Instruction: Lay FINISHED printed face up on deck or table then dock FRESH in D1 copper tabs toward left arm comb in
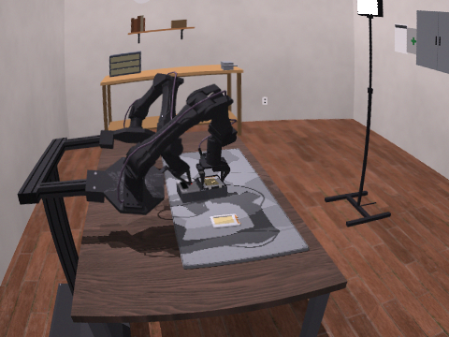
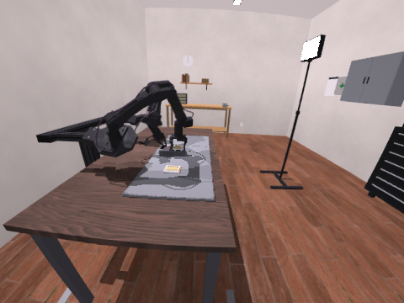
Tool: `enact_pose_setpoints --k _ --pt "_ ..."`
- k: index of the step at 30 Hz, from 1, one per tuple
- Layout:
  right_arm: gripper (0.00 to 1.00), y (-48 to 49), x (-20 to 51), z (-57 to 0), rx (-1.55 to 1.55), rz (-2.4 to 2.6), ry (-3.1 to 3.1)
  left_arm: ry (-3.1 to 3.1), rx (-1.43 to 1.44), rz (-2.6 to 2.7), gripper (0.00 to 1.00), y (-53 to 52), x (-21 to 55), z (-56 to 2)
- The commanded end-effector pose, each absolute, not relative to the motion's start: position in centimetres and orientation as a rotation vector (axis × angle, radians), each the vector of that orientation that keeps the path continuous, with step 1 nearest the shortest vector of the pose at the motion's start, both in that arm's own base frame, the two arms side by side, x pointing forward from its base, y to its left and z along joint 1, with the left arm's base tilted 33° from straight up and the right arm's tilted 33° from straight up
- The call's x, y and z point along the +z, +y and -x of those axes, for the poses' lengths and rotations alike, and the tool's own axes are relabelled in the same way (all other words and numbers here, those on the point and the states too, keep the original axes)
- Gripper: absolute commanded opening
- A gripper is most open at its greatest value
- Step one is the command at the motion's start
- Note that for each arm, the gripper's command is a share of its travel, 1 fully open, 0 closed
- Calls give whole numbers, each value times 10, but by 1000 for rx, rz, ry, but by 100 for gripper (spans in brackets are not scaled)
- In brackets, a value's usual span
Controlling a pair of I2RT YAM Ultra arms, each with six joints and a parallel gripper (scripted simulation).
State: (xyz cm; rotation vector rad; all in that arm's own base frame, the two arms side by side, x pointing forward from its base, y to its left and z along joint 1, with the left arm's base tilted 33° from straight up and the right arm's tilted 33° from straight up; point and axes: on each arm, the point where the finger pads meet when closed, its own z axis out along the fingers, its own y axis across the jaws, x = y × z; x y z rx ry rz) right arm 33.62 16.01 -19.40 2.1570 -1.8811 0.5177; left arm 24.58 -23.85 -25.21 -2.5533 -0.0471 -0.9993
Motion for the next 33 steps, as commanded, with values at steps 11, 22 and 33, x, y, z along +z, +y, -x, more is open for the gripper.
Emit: enact_pose_setpoints --k 11,22,33 --pt "0 178 -176 -336 514 -2159 -1879 -4 -735 2513 0 -192 -287 -221" --pt "0 181 -173 -335 597 -2130 -1840 -4 -735 2513 0 -192 -287 -221" --pt "0 181 -174 -337 623 -2159 -1840 -4 -735 2513 0 -192 -287 -221"
